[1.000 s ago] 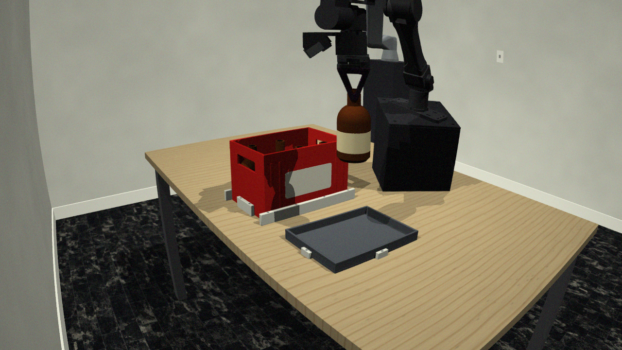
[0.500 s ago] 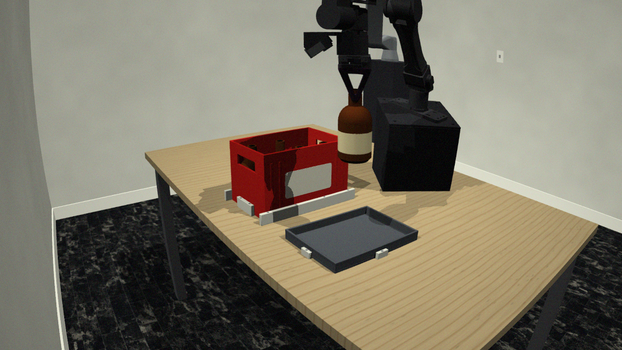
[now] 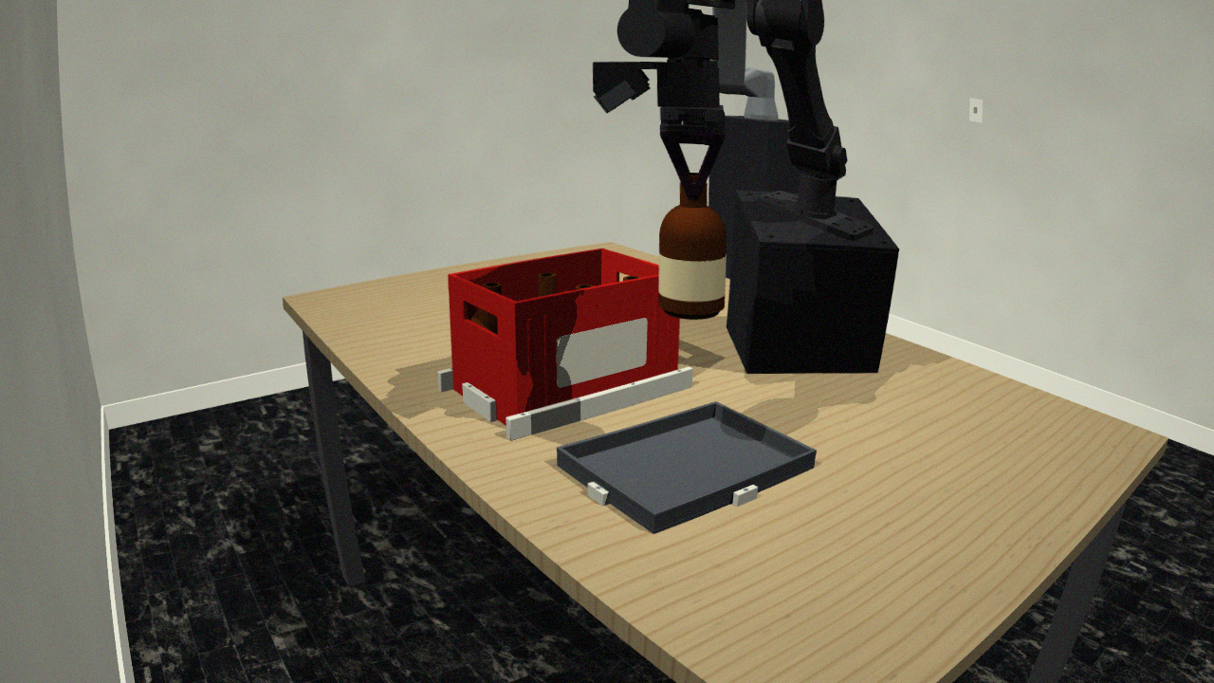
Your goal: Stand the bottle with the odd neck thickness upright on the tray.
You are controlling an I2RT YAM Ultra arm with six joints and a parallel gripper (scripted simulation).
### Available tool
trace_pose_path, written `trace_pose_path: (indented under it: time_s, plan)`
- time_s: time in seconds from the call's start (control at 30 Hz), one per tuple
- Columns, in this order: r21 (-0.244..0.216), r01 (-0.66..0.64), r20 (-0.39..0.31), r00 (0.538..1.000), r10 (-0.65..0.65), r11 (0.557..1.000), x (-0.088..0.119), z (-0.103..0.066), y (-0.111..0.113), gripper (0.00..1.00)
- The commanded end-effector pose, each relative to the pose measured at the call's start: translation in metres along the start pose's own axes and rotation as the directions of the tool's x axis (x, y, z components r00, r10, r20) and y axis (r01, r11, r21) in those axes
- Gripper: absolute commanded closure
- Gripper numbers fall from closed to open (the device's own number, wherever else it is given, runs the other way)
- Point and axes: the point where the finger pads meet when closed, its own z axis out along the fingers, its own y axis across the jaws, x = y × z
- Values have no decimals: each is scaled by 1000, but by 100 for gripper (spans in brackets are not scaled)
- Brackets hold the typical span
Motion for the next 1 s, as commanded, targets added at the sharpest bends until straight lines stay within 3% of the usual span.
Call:
trace_pose_path:
  time_s: [0.0, 0.97]
  plan:
    - [-40, 9, 35, 999, -8, 999, 1, -21, 8, 100]
    - [-46, 7, 39, 999, -5, 999, 0, -24, 8, 100]
